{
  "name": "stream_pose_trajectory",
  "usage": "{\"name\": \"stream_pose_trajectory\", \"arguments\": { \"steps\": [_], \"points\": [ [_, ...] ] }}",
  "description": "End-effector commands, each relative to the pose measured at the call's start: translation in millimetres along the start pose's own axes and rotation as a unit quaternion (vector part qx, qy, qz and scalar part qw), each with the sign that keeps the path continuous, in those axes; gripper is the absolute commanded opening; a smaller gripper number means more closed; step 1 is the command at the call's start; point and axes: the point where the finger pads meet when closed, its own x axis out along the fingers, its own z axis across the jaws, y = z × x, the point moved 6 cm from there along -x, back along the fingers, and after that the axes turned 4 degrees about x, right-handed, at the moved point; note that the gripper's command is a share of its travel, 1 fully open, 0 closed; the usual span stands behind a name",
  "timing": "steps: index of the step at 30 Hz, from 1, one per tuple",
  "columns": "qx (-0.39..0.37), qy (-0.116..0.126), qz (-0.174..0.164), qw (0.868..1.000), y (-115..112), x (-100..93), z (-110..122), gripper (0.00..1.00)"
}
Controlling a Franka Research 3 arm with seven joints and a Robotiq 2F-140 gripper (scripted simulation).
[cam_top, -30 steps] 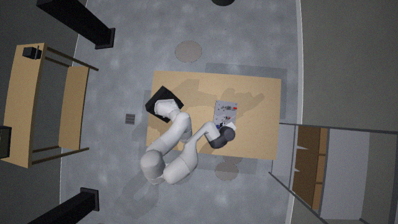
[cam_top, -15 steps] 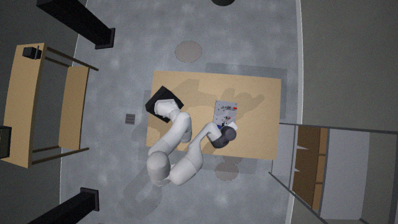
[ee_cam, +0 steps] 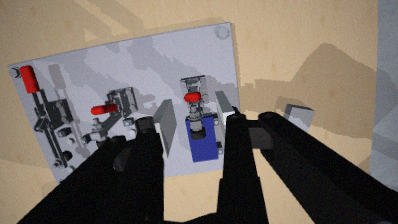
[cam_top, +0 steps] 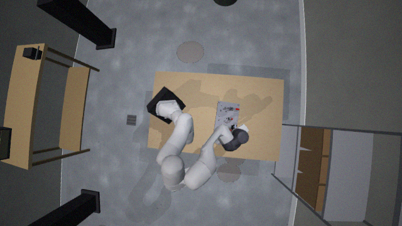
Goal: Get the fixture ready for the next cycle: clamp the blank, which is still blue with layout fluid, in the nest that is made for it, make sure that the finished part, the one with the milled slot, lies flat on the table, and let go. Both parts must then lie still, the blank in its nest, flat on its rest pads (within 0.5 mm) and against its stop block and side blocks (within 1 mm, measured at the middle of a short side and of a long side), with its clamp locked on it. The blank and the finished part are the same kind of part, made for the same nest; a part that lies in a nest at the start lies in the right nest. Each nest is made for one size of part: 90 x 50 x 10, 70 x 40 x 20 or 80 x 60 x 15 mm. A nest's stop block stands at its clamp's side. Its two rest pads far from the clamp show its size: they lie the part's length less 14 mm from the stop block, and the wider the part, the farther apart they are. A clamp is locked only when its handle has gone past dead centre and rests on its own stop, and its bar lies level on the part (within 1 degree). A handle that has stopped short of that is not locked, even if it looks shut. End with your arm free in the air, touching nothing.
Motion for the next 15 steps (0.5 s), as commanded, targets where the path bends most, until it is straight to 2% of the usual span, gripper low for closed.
{"name": "stream_pose_trajectory", "arguments": {
  "steps": [1, 8, 15],
  "points": [
    [0.003, 0.003, 0.001, 1.000, 3.7, -0.5, -1.6, 0.28],
    [0.003, 0.003, 0.001, 1.000, 3.7, 2.3, -1.7, 0.28],
    [0.003, 0.003, 0.001, 1.000, 3.7, 13.7, -1.7, 0.28]
  ]
}}
